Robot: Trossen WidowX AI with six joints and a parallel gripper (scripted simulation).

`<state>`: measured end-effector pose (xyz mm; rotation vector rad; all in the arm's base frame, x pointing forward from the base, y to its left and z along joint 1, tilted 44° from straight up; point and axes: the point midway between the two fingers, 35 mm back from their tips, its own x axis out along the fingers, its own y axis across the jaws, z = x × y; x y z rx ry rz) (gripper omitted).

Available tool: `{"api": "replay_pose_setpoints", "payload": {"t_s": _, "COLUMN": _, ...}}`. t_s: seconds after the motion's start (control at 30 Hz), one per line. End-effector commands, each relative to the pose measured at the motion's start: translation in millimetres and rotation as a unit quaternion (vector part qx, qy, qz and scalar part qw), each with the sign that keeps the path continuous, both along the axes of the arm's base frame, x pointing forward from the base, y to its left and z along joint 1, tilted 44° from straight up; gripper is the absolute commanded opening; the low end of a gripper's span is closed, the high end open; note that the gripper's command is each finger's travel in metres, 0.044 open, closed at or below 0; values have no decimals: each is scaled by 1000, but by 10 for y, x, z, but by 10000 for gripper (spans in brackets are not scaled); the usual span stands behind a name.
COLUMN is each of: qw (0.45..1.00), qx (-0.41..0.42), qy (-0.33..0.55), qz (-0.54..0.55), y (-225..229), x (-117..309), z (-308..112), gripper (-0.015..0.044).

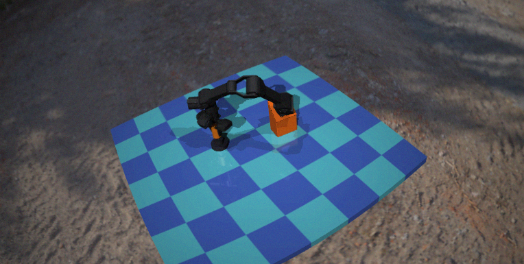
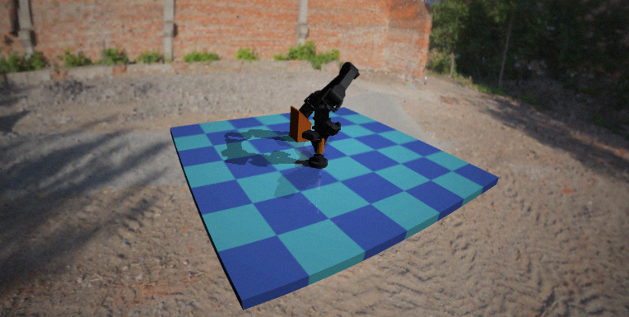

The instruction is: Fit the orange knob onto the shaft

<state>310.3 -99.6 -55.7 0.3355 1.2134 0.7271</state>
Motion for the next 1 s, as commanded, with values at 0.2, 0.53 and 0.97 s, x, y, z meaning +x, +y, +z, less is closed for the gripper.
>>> {"api": "replay_pose_setpoints", "payload": {"t_s": 0.2, "qw": 972, "qx": 37, "qy": 158, "qz": -171, "y": -7, "x": -54, "z": 36, "gripper": 0}}
{"api": "replay_pose_setpoints", "payload": {"t_s": 0.53, "qw": 972, "qx": 37, "qy": 158, "qz": -171, "y": 18, "x": -53, "z": 48, "gripper": 0}}
{"api": "replay_pose_setpoints", "payload": {"t_s": 0.97, "qw": 972, "qx": 37, "qy": 158, "qz": -171, "y": 8, "x": 18, "z": 37, "gripper": 0}}
